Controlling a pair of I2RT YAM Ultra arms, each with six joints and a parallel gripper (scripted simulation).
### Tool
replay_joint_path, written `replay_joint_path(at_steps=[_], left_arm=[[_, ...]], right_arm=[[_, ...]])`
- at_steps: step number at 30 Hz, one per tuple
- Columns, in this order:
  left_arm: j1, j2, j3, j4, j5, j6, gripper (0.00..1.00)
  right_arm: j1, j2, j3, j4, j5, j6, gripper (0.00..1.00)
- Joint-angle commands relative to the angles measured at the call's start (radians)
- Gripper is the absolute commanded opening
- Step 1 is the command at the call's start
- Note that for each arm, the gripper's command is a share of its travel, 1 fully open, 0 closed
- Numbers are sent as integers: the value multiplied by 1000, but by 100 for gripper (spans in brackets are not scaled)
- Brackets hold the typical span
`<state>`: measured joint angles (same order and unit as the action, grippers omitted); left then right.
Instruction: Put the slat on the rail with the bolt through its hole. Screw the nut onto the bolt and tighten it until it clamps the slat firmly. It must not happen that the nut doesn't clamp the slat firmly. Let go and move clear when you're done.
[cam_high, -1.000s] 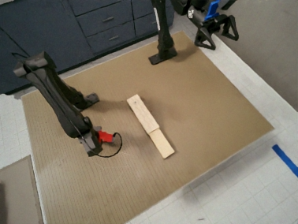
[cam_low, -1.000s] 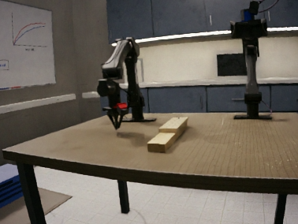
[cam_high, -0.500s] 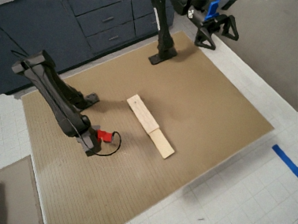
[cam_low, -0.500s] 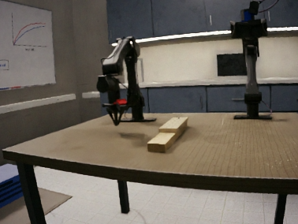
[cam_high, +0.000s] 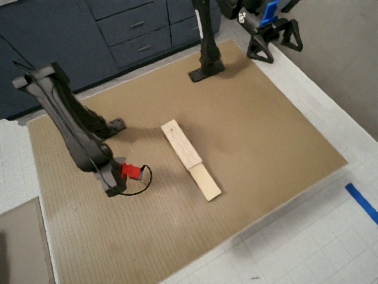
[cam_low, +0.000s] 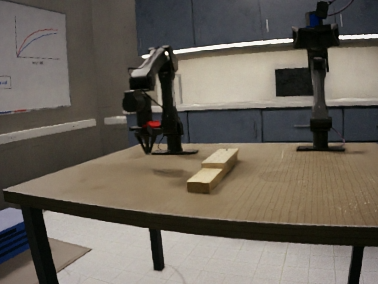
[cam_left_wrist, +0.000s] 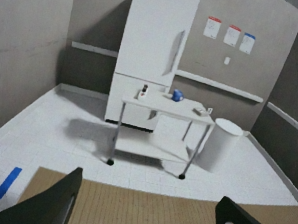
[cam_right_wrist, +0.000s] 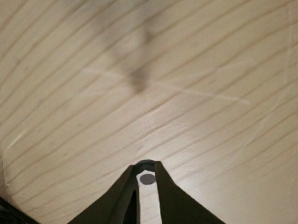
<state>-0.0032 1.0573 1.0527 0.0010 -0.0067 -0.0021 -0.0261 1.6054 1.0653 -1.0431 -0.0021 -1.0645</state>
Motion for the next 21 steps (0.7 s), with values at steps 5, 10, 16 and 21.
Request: replay_joint_path(at_steps=[5,10,16,21], left_arm=[[3,-12,0,4,6,2,100],[3,-12,0,4,6,2,100],[3,-12,0,4,6,2,100],[3,-12,0,4,6,2,100]], right_arm=[[-9,-34,46,-56,2,-5,12],[-12,-43,61,-78,5,-9,12],[-15,-46,65,-82,8,-10,12],[-15,-46,66,-82,8,-10,12]])
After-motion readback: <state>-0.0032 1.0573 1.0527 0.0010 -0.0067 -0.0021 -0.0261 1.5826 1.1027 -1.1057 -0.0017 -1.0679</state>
